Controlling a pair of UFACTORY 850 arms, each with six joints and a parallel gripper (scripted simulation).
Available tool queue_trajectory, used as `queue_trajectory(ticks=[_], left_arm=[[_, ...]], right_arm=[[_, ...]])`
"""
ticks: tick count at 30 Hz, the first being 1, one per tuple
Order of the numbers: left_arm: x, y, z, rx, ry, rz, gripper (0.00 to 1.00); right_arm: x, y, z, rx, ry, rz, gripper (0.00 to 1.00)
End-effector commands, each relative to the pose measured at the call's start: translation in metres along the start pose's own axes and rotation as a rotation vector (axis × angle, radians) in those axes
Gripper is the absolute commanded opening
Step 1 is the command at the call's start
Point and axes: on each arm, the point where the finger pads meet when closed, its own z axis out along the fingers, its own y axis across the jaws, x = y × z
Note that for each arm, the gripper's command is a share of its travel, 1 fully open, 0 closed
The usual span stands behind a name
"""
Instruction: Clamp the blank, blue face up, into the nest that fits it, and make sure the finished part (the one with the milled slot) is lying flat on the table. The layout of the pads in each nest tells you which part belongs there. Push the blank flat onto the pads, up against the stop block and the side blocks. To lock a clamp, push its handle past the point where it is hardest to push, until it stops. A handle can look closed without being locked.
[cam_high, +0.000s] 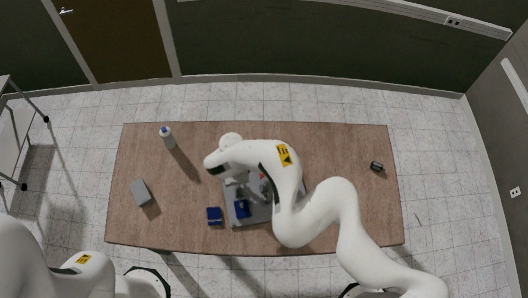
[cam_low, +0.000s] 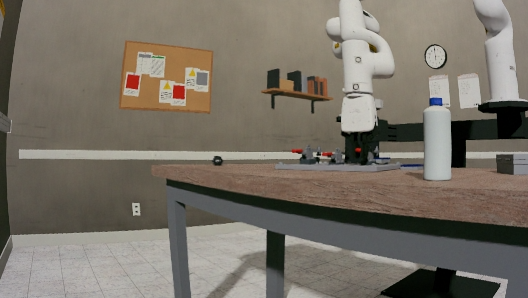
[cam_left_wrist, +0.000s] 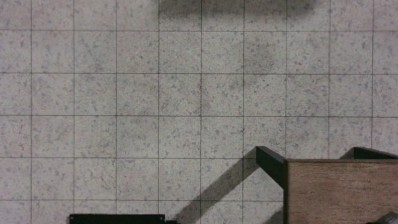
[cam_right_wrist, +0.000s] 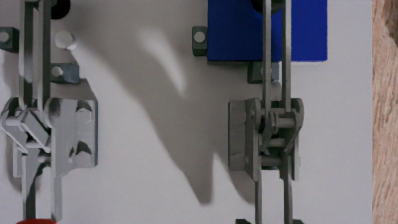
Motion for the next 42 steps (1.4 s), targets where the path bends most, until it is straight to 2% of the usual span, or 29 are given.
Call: queue_trajectory(ticks=[1, 42], left_arm=[[0.0004, 0.0, -0.0009, 0.0, 0.002, 0.0, 1.0], [0.0004, 0.0, -0.0009, 0.0, 0.002, 0.0, 1.0]], right_arm=[[-0.0004, 0.0006, -0.0009, -0.001, -0.001, 0.0, 0.0], [-0.002, 0.0005, 0.0031, -0.001, -0.001, 0.0, 0.0]])
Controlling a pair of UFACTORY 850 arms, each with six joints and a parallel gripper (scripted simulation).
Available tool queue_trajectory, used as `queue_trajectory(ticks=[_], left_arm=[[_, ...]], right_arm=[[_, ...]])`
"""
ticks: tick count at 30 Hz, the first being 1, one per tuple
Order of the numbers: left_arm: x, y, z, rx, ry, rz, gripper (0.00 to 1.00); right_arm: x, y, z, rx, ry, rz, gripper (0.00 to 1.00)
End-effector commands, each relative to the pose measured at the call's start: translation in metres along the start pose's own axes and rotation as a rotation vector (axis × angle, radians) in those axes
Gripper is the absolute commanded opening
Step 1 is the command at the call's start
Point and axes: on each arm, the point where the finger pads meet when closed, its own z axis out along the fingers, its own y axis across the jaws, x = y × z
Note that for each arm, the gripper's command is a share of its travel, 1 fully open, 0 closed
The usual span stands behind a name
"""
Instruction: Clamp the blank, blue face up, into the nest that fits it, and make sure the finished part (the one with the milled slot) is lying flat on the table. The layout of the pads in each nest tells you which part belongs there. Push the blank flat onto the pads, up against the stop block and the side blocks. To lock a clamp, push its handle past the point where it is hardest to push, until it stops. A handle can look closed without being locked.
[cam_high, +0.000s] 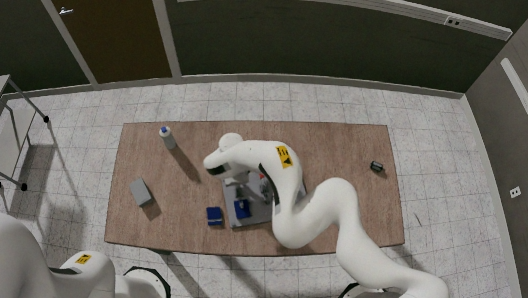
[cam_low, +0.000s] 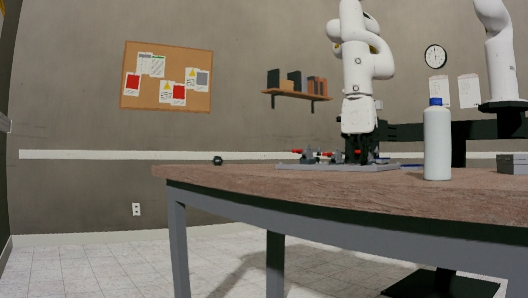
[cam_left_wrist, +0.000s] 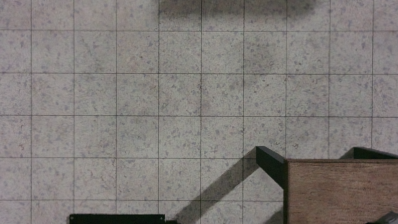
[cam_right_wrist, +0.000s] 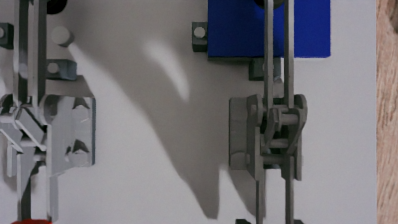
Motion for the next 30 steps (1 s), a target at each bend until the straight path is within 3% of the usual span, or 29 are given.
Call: queue_trajectory(ticks=[1, 2, 3, 30], left_arm=[[0.0004, 0.0, -0.0009, 0.0, 0.002, 0.0, 1.0], [0.0004, 0.0, -0.0009, 0.0, 0.002, 0.0, 1.0], [0.0004, 0.0, -0.0009, 0.0, 0.002, 0.0, 1.0], [0.0004, 0.0, -0.0009, 0.0, 0.002, 0.0, 1.0]], right_arm=[[-0.0007, 0.0005, -0.001, -0.001, -0.001, 0.0, 0.0], [-0.0007, 0.0005, -0.001, -0.001, -0.001, 0.0, 0.0], [-0.0007, 0.0005, -0.0008, -0.001, -0.001, 0.0, 0.48], [-0.001, 0.0006, -0.0012, -0.001, -0.002, 0.0, 0.48]])
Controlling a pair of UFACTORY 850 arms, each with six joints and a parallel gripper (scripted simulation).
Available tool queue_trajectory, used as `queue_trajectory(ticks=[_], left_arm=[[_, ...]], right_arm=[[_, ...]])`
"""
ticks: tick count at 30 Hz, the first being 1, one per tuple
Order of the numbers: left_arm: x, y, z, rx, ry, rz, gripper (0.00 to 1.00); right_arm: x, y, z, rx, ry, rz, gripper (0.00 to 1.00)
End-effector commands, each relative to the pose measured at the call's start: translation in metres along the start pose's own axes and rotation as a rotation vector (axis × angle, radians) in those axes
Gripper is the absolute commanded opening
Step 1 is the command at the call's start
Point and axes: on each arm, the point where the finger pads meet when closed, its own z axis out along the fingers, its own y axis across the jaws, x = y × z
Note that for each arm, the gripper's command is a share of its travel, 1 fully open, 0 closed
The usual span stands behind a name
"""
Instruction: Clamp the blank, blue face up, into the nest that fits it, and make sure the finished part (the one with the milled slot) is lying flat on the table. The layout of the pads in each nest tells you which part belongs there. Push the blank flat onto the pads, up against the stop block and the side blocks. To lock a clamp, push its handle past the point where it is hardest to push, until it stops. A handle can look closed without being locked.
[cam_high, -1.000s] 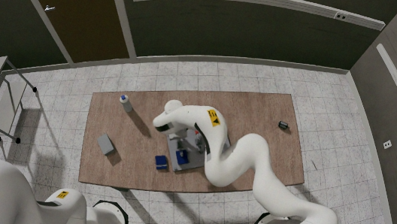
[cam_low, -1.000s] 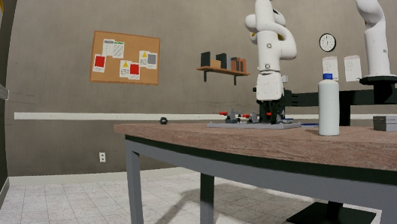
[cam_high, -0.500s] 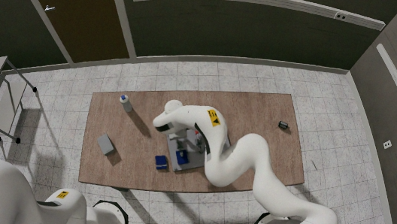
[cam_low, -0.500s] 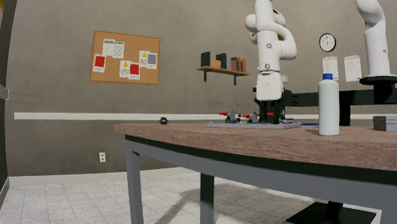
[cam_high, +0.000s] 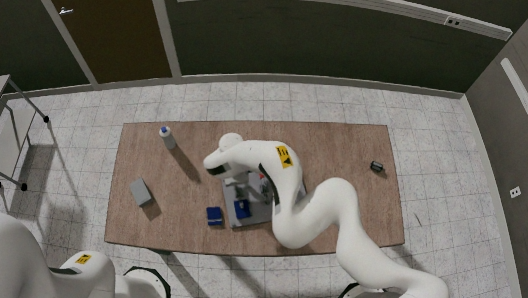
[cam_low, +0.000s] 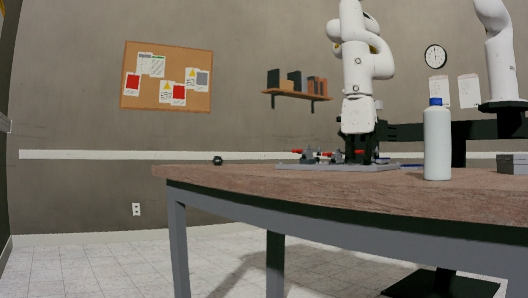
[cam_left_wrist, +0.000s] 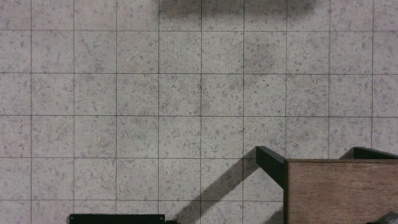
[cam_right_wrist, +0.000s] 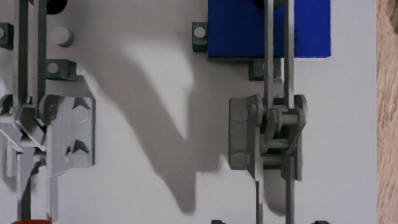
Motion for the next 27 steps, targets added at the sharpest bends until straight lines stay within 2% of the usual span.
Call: queue_trajectory(ticks=[1, 11, 27], left_arm=[[0.0, 0.0, -0.001, 0.0, 0.002, 0.0, 1.0], [0.0, 0.0, -0.001, 0.0, 0.002, 0.0, 1.0], [0.0, 0.0, -0.001, 0.0, 0.002, 0.0, 1.0]], right_arm=[[-0.001, 0.001, -0.001, -0.001, -0.002, 0.0, 0.48], [-0.001, 0.001, -0.006, -0.001, -0.002, 0.0, 0.48], [-0.001, 0.001, -0.044, -0.001, -0.002, 0.0, 0.48]])
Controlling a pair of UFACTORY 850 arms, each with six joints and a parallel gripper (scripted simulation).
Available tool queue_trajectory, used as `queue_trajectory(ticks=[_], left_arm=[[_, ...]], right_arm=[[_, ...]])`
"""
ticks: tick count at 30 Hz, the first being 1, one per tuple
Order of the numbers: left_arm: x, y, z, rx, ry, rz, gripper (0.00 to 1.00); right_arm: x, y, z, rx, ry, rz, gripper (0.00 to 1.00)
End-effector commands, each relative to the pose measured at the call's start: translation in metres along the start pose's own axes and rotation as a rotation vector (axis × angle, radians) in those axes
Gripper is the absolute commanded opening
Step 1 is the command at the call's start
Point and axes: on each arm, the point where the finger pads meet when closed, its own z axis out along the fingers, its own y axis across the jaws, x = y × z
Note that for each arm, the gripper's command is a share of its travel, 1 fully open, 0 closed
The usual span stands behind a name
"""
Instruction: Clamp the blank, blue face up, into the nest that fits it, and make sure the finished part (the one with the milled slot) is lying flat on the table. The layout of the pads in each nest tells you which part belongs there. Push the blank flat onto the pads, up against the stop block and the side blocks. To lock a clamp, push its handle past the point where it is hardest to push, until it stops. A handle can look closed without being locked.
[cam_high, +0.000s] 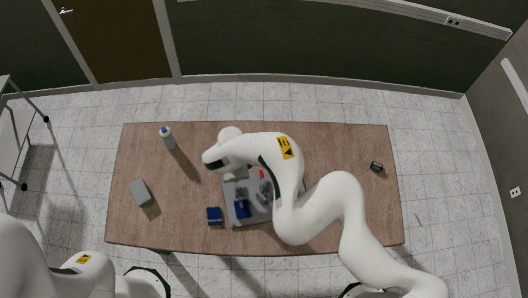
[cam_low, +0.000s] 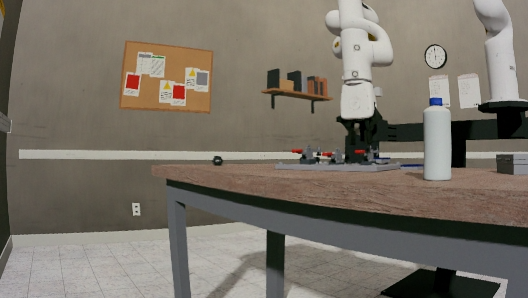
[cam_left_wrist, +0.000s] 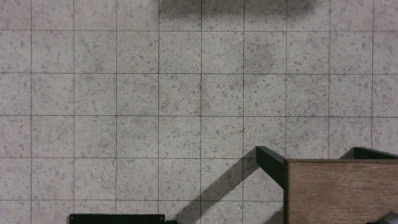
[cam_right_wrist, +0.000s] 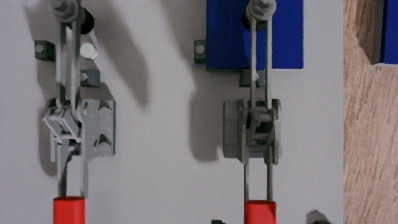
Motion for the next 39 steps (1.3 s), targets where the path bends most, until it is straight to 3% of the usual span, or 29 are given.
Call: queue_trajectory(ticks=[1, 21, 22, 39], left_arm=[[0.0004, 0.0, -0.0009, 0.0, 0.002, 0.0, 1.0], [0.0004, 0.0, -0.0009, 0.0, 0.002, 0.0, 1.0], [0.0004, 0.0, -0.0009, 0.0, 0.002, 0.0, 1.0], [0.0004, 0.0, -0.0009, 0.0, 0.002, 0.0, 1.0]], right_arm=[[-0.0004, 0.0002, -0.0061, -0.001, -0.002, 0.0, 0.48], [-0.0003, 0.0002, -0.0111, -0.001, -0.002, 0.0, 0.48], [-0.0003, 0.0002, -0.0111, -0.001, -0.002, 0.0, 0.0], [-0.0002, 0.0002, -0.011, -0.001, -0.001, 0.0, 0.0]])
